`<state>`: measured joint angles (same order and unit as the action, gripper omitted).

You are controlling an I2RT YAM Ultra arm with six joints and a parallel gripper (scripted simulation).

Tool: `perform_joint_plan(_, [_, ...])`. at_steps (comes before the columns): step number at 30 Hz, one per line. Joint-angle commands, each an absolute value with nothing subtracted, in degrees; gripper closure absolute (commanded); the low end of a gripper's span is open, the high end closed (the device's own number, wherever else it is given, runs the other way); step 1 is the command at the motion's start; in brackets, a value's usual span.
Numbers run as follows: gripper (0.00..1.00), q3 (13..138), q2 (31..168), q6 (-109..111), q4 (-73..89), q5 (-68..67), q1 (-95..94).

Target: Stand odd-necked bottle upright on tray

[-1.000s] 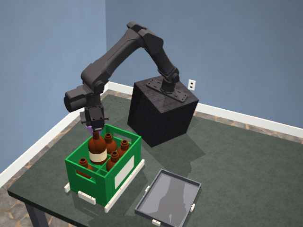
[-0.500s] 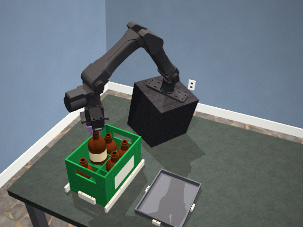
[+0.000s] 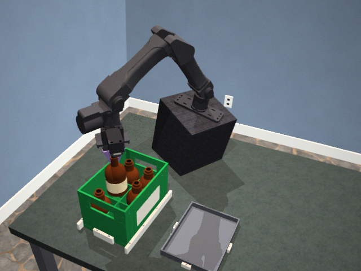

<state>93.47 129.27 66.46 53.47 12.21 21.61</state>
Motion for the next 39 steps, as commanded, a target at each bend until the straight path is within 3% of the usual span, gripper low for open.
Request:
perform_joint_plan(1, [1.00, 96.1, 126.6, 66.9, 55.7, 12.6, 22.7])
perform_joint_plan(39, [1.00, 97.8, 125.8, 67.3, 58.1, 12.6, 23.0])
